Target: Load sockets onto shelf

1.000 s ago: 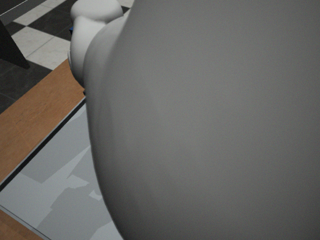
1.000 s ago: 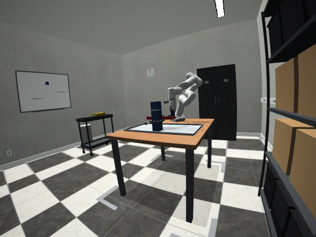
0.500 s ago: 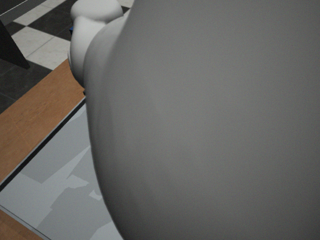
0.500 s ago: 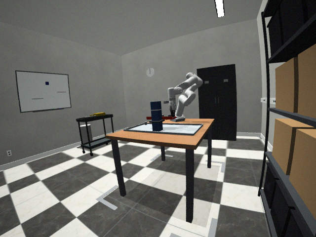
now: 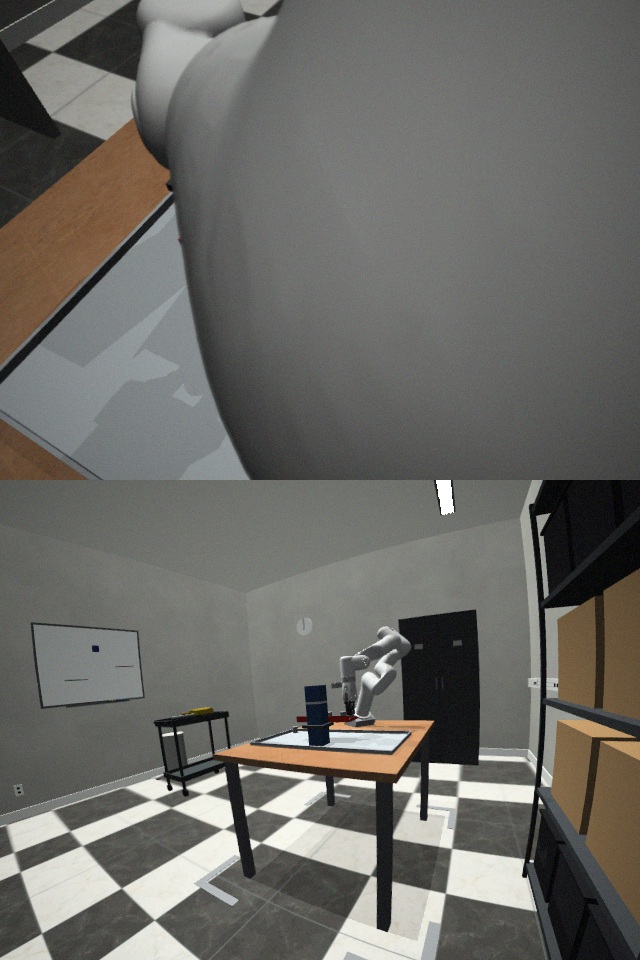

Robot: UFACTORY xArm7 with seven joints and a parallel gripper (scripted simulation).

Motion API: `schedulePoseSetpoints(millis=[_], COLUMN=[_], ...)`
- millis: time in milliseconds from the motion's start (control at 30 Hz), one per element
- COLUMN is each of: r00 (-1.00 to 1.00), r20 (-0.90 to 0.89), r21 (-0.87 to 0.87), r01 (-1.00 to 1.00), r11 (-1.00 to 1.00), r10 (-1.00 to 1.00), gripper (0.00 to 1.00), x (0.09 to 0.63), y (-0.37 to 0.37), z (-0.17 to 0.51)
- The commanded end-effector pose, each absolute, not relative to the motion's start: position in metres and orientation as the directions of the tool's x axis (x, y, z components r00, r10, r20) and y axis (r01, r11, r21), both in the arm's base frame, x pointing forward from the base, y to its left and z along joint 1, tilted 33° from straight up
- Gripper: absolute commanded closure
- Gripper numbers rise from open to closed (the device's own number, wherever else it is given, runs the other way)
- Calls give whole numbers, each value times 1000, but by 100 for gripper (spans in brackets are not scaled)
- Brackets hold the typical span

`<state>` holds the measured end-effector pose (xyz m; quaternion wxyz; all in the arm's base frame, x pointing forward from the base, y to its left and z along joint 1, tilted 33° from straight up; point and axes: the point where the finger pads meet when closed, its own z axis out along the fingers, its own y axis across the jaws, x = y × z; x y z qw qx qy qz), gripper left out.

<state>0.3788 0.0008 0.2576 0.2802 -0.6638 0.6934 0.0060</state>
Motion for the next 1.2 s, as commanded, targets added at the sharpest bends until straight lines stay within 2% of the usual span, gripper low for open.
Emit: schedulePoseSetpoints(millis=[0, 1167], r00=[38, 38], r20=[-396, -396], r21=[-366, -366], r01=[-923, -923], r11=[120, 120], r10=[-917, -917], gripper=[100, 100], x=[375, 359], y=[-4, -20], z=[267, 303])
